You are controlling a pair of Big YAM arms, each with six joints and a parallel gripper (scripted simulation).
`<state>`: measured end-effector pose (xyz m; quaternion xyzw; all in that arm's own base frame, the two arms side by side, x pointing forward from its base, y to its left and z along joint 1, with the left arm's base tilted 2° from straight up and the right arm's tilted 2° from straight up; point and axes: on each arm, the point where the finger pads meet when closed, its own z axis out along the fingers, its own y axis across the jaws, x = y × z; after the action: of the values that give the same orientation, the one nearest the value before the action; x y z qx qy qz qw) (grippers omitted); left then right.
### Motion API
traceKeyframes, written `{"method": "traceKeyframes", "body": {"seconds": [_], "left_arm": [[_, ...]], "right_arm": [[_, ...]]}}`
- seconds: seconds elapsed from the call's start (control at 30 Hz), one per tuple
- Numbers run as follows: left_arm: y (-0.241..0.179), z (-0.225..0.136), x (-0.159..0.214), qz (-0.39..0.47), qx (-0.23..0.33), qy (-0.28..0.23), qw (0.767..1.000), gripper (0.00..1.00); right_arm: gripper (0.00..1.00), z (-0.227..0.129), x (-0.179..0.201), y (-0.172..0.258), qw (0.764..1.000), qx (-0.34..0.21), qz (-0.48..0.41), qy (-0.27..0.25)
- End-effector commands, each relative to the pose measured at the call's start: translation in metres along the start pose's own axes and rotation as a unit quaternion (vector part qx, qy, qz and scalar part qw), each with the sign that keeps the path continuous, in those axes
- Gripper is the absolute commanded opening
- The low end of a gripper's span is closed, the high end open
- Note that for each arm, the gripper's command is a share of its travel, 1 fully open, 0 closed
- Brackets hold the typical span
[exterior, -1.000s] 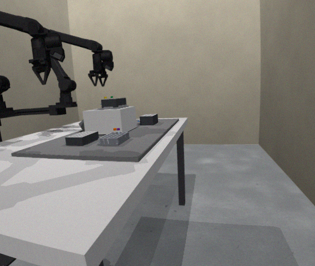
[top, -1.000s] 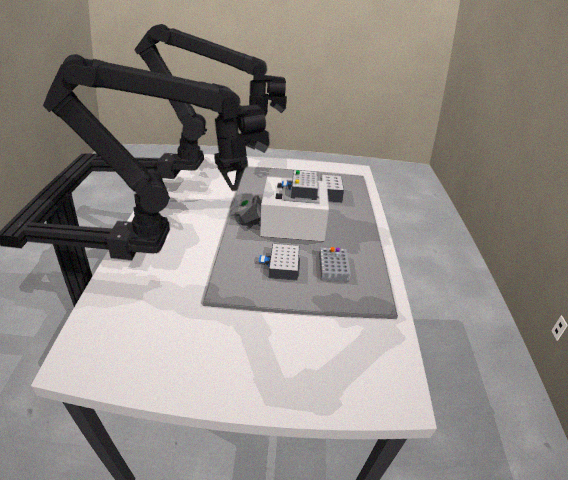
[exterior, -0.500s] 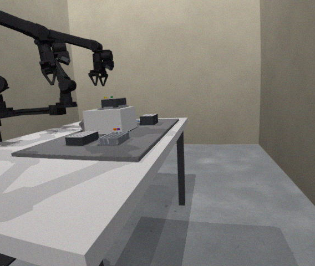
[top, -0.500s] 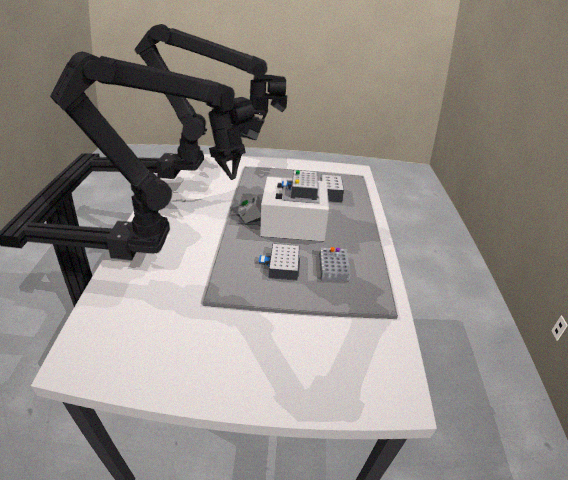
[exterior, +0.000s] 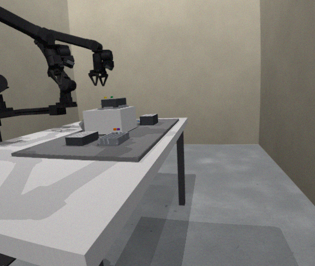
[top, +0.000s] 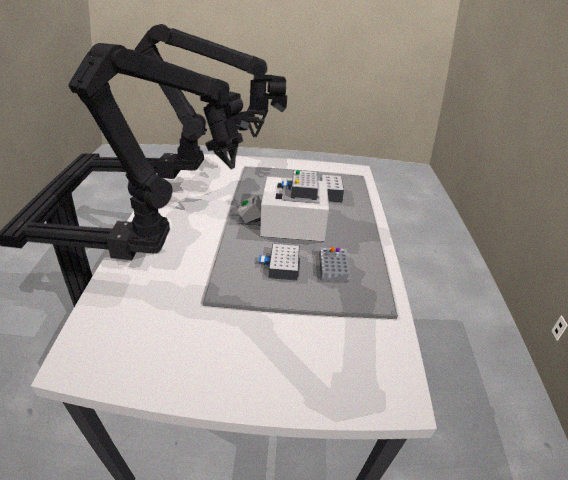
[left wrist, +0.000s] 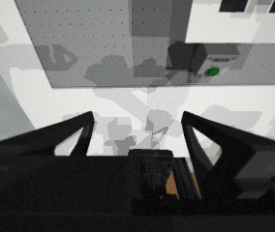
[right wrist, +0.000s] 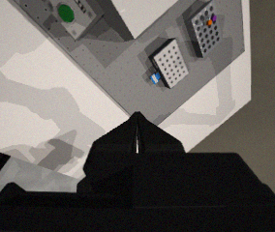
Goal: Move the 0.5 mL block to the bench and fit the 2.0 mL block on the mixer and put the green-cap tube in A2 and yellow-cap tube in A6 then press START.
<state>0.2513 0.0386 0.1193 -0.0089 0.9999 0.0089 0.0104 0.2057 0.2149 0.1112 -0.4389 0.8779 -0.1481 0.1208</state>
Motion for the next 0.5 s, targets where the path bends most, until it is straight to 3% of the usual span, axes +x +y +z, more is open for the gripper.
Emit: {"method": "traceKeyframes", "body": {"seconds": [0.0,0.47], "left_arm": [[0.002,-0.002,-0.002,-0.005,-0.001,-0.004,1.0,1.0],[0.002,-0.007,-0.007,-0.006,-0.002,-0.011,1.0,1.0]], "right_arm": [[0.0,-0.012,-0.03,0.008,0.999,0.007,-0.031,-0.025],[0.0,-0.025,-0.076,0.055,0.986,0.037,-0.148,-0.062]]}}
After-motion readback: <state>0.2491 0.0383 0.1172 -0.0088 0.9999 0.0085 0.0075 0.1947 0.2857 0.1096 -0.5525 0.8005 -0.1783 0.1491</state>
